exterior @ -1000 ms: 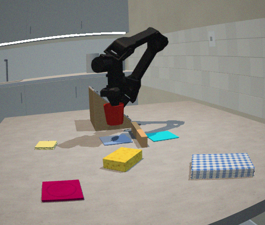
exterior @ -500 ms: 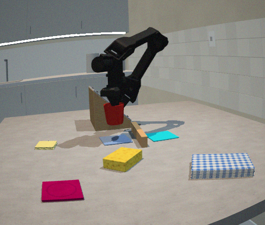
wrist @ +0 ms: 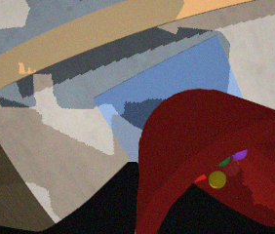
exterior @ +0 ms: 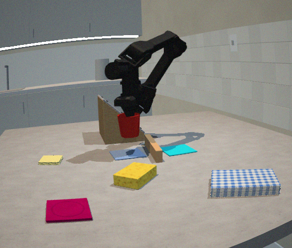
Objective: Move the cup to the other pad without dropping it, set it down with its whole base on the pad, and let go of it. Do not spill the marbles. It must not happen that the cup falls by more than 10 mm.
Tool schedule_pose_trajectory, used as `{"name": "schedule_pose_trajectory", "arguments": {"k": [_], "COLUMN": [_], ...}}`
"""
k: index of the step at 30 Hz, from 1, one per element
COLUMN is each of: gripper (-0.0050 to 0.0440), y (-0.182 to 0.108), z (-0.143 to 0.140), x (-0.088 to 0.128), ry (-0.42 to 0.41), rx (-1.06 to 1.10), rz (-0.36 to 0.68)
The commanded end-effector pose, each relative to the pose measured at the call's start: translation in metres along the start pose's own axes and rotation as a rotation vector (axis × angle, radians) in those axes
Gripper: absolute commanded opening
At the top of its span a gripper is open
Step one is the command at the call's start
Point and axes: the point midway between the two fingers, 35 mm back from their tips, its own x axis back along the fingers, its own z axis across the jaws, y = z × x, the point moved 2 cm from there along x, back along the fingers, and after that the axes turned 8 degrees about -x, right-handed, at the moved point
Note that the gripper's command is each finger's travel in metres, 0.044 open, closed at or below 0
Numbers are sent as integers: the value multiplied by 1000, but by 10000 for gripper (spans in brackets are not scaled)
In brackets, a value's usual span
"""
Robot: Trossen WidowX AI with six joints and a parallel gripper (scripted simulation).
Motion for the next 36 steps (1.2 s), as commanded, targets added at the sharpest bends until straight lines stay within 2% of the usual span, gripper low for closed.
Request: {"name": "schedule_pose_trajectory", "arguments": {"k": [1,36], "gripper": [0,0], "y": [7,72], "z": [2,37], "x": [4,5], "ry": [-17,-19], "rx": [6,9], "rz": [0,0]}}
